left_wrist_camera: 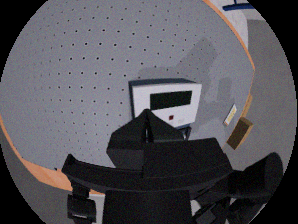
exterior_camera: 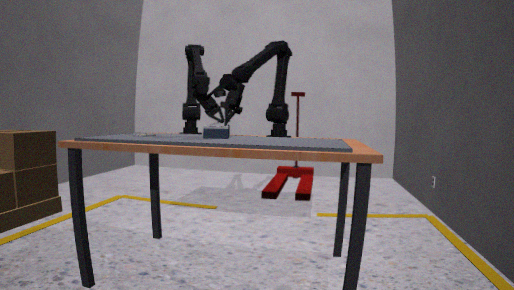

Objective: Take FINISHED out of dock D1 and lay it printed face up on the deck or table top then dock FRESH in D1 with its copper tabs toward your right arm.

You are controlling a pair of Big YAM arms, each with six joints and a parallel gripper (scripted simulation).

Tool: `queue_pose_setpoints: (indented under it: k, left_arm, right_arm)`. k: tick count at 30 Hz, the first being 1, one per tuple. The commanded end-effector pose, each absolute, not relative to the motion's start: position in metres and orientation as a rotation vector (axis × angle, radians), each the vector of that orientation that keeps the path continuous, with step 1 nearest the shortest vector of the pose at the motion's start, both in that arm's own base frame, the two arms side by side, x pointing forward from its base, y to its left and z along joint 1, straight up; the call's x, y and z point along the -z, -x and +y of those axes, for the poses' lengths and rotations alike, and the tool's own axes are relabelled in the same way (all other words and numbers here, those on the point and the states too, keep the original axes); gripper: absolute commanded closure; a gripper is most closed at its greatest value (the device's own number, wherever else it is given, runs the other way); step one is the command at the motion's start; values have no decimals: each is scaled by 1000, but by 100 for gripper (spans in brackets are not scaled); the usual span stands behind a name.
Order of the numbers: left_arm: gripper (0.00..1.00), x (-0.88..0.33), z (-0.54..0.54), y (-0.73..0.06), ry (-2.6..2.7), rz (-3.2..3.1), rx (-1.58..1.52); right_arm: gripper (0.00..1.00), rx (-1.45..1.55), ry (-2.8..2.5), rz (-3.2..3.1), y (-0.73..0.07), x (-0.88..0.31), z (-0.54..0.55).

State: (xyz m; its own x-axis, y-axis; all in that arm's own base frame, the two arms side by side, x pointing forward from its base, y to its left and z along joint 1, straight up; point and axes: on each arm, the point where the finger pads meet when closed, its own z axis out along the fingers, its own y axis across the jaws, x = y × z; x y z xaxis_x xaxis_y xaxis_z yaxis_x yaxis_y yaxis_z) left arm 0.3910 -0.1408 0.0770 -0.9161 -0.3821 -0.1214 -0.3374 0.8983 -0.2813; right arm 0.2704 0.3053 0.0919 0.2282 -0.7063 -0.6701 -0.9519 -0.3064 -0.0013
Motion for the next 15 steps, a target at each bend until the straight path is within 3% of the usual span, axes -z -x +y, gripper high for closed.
queue_pose_setpoints:
  k: [1,15]
  left_arm:
    - [100,-17,-126,-360,592,3025,272]
    - [100,-17,-126,-360,592,3025,272]
  right_arm:
    - [100,-800,2091,1522,-275,-88,304]
    - [100,-802,2090,1527,-275,-88,305]
